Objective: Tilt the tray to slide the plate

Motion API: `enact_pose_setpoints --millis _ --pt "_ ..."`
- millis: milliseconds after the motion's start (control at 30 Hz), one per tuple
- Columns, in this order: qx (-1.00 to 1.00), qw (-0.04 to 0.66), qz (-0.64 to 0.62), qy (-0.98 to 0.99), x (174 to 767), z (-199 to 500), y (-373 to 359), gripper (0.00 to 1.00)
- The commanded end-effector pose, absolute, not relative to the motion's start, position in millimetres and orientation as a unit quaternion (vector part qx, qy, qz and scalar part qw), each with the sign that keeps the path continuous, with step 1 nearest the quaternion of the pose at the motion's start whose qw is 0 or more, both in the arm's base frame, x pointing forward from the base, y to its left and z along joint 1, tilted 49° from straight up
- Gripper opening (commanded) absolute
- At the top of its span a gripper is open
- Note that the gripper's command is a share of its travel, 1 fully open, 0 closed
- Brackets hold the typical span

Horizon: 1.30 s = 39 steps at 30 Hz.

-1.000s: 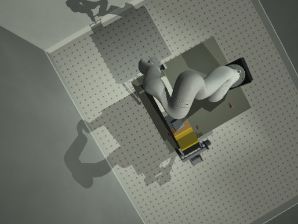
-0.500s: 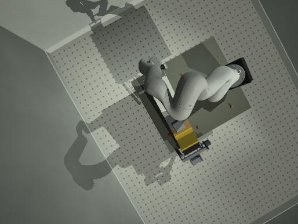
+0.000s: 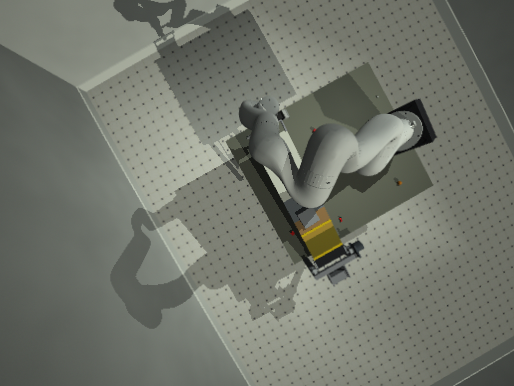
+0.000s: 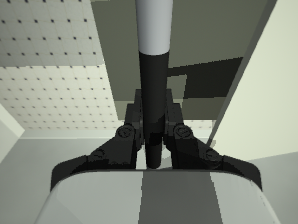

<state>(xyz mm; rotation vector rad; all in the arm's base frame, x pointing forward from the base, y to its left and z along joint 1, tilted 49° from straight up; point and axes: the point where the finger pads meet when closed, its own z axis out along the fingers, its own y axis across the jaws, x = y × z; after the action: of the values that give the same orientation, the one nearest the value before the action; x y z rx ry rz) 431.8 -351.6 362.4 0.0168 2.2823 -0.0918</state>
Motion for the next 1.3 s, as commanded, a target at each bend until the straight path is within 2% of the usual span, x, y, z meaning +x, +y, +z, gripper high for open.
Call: enact_pose_setpoints --millis 0,100,300,500,1267 --pt "0.007 0.416 -0.037 0.909 429 366 -351 0.00" --pt "0.007 0.416 -0.037 0.909 428 367 -350 0.00" --pt "0.007 0.416 -0.037 0.909 369 417 -326 0.00" --pt "0.007 0.416 -0.037 0.909 425 369 -349 0.00" --pt "0.007 0.416 -0.037 0.909 407 384 -343 0.00"
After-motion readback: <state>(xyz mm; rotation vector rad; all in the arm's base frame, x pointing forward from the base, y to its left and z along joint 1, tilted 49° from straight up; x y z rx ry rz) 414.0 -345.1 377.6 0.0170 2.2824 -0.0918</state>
